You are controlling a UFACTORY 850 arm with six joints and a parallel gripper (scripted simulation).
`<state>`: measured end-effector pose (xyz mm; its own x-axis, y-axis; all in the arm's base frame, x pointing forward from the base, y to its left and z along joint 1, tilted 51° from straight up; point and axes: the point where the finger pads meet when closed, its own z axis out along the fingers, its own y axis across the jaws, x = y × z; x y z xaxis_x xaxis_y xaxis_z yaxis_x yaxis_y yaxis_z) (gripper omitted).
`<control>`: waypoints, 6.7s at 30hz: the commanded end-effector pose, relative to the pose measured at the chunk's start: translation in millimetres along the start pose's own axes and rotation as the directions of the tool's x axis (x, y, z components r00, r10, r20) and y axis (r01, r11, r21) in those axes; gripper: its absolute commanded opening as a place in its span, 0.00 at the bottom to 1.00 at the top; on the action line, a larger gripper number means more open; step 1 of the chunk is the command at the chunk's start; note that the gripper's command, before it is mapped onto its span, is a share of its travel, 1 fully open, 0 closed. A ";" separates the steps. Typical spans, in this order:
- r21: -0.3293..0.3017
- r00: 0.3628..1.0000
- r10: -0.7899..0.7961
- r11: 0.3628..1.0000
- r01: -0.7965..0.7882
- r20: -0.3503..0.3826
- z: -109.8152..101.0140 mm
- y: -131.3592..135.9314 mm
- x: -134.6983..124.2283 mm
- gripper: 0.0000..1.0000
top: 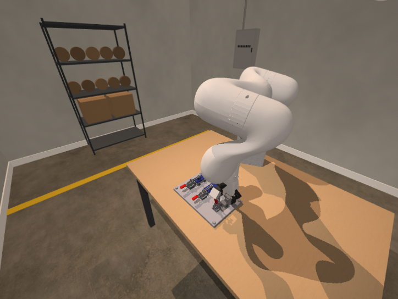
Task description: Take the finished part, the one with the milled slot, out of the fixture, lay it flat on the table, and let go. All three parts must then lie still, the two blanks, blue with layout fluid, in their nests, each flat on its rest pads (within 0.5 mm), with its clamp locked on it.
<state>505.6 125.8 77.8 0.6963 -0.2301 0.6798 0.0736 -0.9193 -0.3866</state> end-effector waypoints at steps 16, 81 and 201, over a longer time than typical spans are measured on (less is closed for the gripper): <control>0.000 1.000 0.000 1.000 0.000 0.000 0.2 0.1 -0.1 0.00; 0.000 1.000 0.000 1.000 0.000 0.000 -12.7 0.1 -0.1 0.00; 0.000 1.000 0.000 1.000 0.000 0.000 -70.0 -11.1 -8.1 0.00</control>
<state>449.8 111.2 118.3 0.6964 -0.2302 0.6798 0.0737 -0.9193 -0.3867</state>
